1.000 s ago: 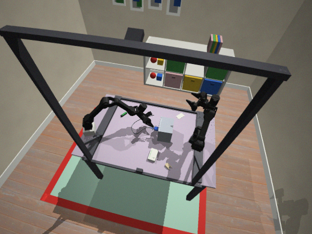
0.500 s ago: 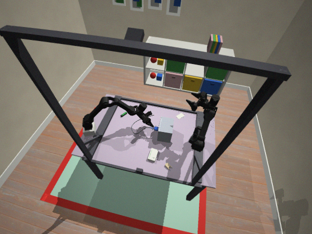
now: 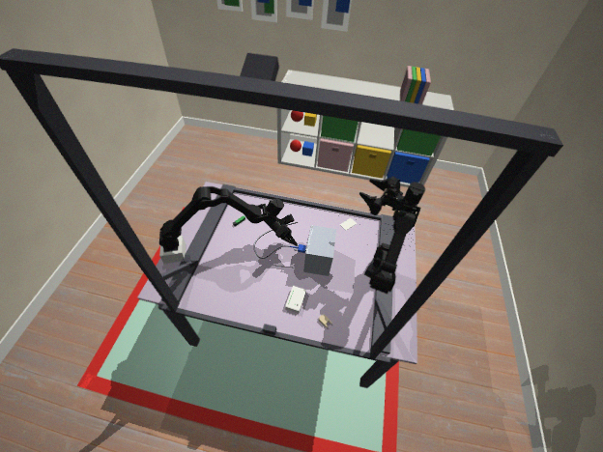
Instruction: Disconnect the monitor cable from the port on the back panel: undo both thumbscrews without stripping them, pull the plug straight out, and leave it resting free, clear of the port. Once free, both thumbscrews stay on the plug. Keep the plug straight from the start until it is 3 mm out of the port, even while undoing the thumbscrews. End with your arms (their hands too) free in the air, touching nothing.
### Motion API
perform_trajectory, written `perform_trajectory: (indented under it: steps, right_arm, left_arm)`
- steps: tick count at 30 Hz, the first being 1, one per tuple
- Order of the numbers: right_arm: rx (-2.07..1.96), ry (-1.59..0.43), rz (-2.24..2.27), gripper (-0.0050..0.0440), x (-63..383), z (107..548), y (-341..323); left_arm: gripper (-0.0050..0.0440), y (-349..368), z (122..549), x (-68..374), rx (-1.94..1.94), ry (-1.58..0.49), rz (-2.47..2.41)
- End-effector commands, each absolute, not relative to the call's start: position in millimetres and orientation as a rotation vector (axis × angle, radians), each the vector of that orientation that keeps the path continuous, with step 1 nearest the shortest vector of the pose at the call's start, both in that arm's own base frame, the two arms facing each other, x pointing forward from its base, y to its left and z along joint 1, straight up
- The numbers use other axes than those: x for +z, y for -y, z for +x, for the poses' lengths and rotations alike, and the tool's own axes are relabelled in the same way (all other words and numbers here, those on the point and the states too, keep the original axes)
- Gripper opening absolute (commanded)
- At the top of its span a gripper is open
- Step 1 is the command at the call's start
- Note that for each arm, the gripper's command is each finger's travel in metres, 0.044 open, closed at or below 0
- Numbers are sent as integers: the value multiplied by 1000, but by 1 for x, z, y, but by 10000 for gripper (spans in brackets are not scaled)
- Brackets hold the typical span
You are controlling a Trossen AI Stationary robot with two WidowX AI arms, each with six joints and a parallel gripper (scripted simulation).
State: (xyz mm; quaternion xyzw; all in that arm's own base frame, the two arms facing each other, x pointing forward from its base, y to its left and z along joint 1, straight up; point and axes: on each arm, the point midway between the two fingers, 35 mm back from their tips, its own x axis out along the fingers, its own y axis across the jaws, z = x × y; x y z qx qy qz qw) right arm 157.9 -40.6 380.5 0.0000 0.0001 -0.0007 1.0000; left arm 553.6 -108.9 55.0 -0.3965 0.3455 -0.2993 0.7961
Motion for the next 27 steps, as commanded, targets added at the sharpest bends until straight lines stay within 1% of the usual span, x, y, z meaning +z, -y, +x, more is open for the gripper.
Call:
perform_trajectory:
  steps: [1,27]
  right_arm:
    - [0,1,-6,440,383,158,39]
    - [0,1,-6,440,383,158,39]
  left_arm:
    - [0,109,556,68,-666,-719,-873]
    - [0,107,557,65,-713,-735,-1061]
